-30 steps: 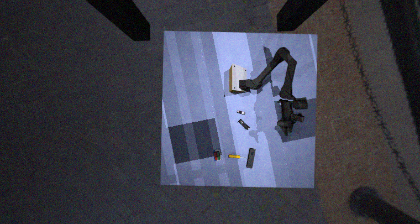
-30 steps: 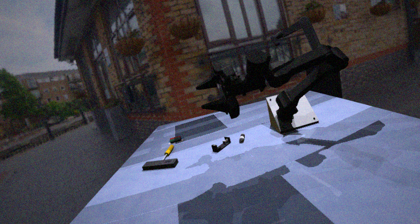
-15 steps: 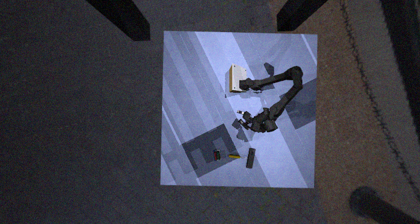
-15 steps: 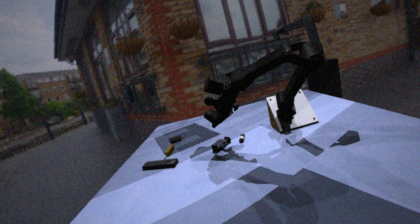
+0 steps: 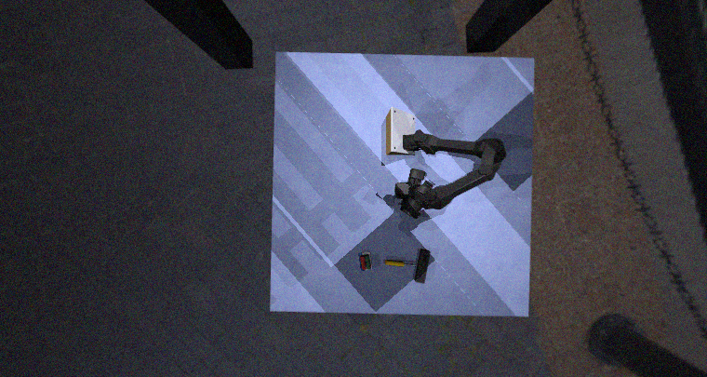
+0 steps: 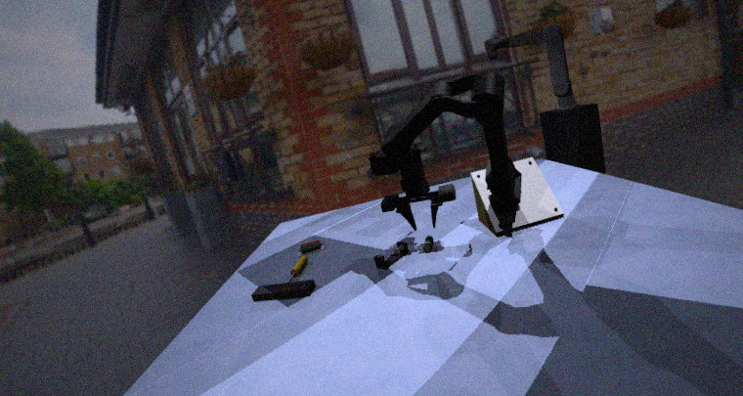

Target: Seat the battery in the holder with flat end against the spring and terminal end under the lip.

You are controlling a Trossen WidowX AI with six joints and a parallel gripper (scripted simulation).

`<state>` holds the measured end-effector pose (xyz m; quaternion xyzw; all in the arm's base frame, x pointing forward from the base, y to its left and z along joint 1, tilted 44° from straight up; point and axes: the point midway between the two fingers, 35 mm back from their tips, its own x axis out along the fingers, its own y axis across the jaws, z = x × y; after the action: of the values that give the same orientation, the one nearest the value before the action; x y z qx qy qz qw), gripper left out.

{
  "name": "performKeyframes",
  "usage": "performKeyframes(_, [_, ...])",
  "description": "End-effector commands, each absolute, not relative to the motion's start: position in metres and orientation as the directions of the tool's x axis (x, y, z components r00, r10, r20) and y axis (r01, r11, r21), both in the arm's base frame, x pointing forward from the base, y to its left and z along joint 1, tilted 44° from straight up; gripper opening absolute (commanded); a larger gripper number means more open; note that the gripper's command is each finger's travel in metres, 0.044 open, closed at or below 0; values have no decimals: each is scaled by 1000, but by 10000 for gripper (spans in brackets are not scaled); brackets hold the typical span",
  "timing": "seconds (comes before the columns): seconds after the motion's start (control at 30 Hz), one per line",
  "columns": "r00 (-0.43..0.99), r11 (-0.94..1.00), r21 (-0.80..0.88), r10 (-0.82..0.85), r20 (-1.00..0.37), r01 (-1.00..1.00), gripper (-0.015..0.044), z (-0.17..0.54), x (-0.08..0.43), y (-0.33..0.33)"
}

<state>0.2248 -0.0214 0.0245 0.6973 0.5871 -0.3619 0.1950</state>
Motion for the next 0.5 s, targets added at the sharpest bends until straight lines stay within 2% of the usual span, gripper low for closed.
performKeyframes(0.0, [46, -256, -186, 694, -719, 948, 226, 26, 225, -21])
performKeyframes(0.47, [47, -257, -186, 693, -720, 948, 226, 13, 227, -10])
